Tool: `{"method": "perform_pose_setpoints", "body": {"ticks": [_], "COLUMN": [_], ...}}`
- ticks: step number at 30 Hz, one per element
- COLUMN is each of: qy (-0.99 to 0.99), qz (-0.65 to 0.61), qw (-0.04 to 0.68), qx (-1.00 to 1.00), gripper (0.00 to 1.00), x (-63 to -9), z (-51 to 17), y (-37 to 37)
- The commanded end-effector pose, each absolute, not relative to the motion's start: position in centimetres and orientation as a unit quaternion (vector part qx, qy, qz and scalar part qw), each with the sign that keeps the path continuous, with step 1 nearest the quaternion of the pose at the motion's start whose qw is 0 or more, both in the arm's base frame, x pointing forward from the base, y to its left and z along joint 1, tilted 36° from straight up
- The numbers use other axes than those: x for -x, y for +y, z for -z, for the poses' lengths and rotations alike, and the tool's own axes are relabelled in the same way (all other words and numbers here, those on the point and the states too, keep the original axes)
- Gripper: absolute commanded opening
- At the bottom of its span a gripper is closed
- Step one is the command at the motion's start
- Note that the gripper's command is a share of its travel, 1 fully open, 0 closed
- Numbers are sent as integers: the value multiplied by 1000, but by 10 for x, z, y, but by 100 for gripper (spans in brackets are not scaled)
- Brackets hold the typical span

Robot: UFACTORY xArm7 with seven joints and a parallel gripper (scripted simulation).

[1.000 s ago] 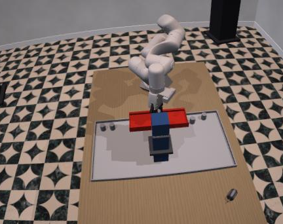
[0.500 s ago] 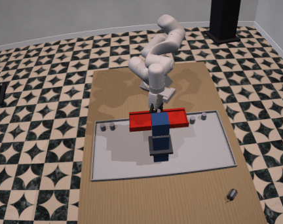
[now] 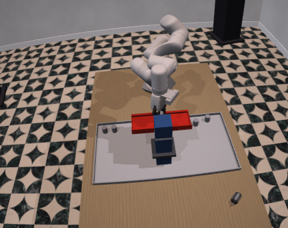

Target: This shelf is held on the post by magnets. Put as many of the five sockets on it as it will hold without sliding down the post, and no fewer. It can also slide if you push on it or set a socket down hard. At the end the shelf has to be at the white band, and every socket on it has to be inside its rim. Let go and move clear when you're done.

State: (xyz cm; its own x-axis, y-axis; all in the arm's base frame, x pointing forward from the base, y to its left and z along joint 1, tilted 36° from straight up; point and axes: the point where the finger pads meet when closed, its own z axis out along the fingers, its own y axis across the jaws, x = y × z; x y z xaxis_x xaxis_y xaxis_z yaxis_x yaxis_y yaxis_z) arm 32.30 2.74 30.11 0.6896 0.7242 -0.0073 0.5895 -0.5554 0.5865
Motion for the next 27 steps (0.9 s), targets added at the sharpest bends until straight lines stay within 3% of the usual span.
{"method": "perform_pose_setpoints", "body": {"ticks": [1, 27], "qy": [376, 376], "qz": [-120, -120], "qw": [285, 285], "qx": [-873, -873], "gripper": [52, 52], "x": [-323, -322], "z": [-302, -305], "y": [28, 30]}}
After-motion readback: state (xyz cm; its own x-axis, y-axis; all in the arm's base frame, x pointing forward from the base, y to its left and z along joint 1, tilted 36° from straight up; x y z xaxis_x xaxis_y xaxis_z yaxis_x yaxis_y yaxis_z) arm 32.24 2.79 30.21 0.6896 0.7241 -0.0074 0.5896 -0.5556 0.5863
